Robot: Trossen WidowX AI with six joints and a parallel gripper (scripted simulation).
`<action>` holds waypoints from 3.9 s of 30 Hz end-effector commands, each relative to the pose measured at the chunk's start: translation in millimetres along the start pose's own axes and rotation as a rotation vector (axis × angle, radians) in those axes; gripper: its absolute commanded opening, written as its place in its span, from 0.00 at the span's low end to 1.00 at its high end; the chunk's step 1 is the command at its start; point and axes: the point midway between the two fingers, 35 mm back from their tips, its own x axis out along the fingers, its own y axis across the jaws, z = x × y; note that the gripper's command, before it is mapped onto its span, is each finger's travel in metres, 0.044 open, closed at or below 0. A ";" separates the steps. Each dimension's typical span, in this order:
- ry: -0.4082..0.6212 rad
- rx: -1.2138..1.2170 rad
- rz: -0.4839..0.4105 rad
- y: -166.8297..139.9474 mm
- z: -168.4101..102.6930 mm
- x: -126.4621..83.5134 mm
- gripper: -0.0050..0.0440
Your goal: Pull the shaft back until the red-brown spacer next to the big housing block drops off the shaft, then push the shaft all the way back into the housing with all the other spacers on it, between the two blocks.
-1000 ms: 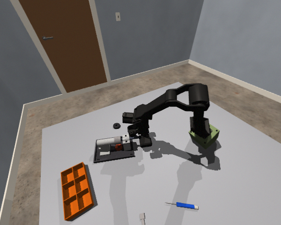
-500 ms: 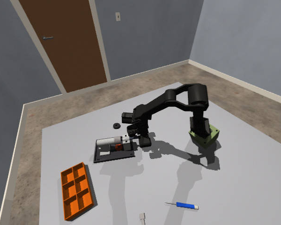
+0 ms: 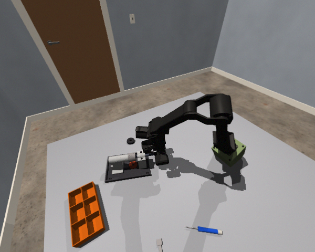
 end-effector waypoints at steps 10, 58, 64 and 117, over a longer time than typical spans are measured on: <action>-0.031 -0.012 -0.010 -0.3 13.1 -7.1 0.00; -0.030 -0.010 -0.009 0.0 24.7 -6.9 0.00; -0.030 -0.010 -0.009 0.1 26.1 -7.0 0.00; -0.030 -0.009 -0.009 0.3 39.0 -7.3 0.00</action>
